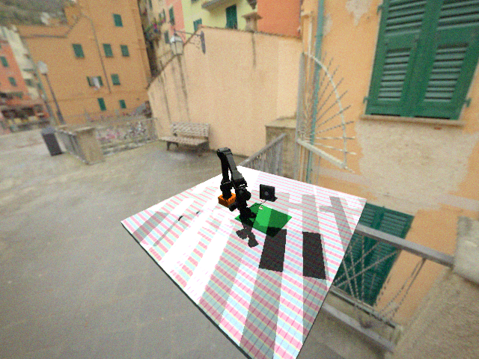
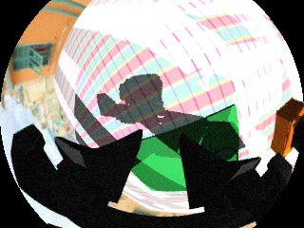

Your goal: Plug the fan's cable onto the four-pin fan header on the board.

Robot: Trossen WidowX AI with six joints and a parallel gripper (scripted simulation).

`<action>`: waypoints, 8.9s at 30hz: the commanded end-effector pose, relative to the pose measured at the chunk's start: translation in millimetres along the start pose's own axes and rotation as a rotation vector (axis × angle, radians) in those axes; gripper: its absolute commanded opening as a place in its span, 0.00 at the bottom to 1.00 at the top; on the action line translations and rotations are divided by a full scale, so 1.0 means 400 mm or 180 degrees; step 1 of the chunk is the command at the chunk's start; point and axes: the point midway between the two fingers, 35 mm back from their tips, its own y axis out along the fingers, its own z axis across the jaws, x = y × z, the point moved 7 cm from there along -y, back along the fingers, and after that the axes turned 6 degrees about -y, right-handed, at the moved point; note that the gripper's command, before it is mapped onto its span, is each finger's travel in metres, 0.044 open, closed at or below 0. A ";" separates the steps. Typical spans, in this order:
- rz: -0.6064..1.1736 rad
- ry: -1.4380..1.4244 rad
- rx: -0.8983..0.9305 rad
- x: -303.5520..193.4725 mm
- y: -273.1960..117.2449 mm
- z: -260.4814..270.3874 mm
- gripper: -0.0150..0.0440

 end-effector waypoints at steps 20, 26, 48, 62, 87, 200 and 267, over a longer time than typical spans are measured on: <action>0.0872 -0.1626 -0.0901 -0.153 0.000 -0.108 0.61; 0.0872 -0.1626 -0.0901 -0.153 0.007 -0.109 0.61; 0.0872 -0.1626 -0.0902 -0.150 0.092 -0.131 0.61; 0.0859 -0.1614 -0.0892 -0.150 0.092 -0.129 0.35; 0.0868 -0.1622 -0.0896 -0.156 -0.037 -0.090 0.25; 0.1583 -0.8885 0.1164 -0.175 -0.029 -0.134 0.25; 0.0249 -0.7526 0.4792 -0.011 0.066 -0.227 0.25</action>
